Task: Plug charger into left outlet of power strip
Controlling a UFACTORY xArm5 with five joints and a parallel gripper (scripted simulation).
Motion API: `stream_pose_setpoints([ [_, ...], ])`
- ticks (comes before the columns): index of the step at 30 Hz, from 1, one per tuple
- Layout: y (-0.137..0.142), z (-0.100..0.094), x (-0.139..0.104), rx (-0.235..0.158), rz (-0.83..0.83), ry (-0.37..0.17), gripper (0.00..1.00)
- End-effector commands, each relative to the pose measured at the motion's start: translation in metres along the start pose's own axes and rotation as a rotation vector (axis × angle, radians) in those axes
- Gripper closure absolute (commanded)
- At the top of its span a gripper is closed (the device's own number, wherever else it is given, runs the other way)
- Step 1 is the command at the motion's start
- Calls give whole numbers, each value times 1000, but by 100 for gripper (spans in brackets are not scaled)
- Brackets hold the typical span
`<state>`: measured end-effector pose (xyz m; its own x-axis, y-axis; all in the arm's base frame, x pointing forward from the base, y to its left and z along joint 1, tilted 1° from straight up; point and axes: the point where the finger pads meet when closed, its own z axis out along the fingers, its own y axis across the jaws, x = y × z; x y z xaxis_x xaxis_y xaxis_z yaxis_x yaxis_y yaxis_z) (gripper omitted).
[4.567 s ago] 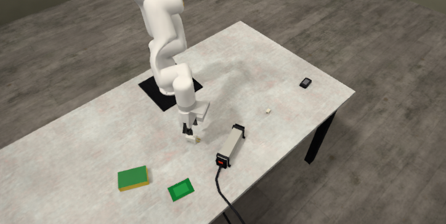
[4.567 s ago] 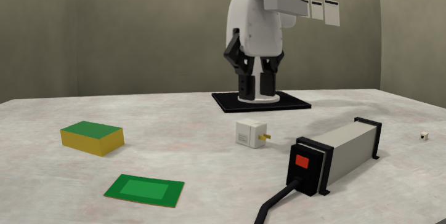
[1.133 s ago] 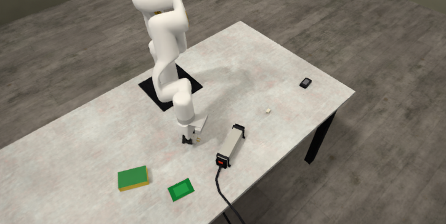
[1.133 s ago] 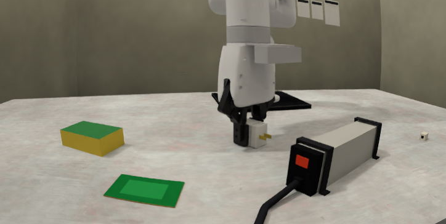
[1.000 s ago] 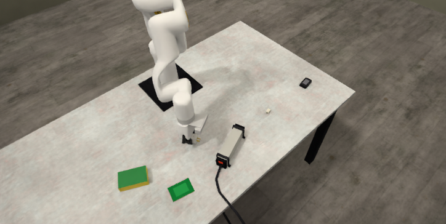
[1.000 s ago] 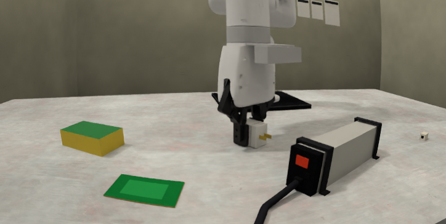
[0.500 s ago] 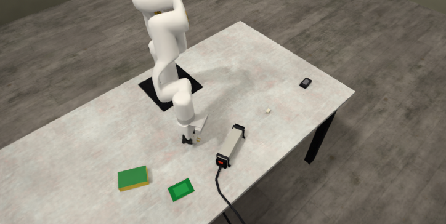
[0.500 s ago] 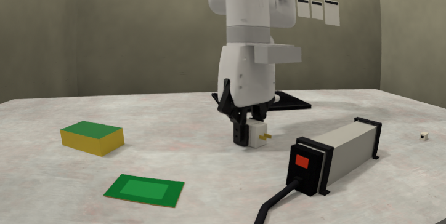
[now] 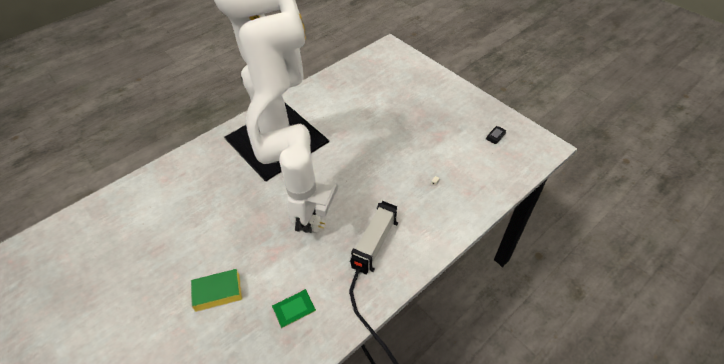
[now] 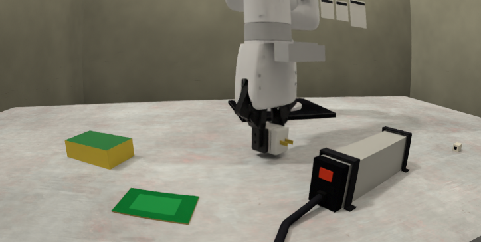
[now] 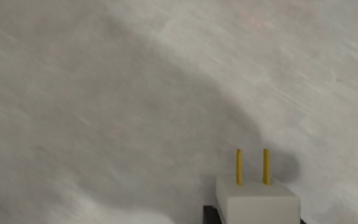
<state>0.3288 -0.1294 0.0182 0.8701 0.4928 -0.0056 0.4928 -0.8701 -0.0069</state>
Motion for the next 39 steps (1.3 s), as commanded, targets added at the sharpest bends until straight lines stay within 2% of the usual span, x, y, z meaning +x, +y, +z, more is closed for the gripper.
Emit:
stream_pose_setpoints([
  [1, 1, -9, 1, -3, 0, 2, 100],
  [18, 1, -32, 1, -3, 0, 2, 100],
  [33, 1, -35, 1, -3, 0, 2, 100],
  [36, -7, -35, 15, -4, 24, 3, 100],
  [38, -7, -35, 15, -4, 24, 3, 100],
  [39, -15, -35, 28, -4, 47, 3, 100],
])
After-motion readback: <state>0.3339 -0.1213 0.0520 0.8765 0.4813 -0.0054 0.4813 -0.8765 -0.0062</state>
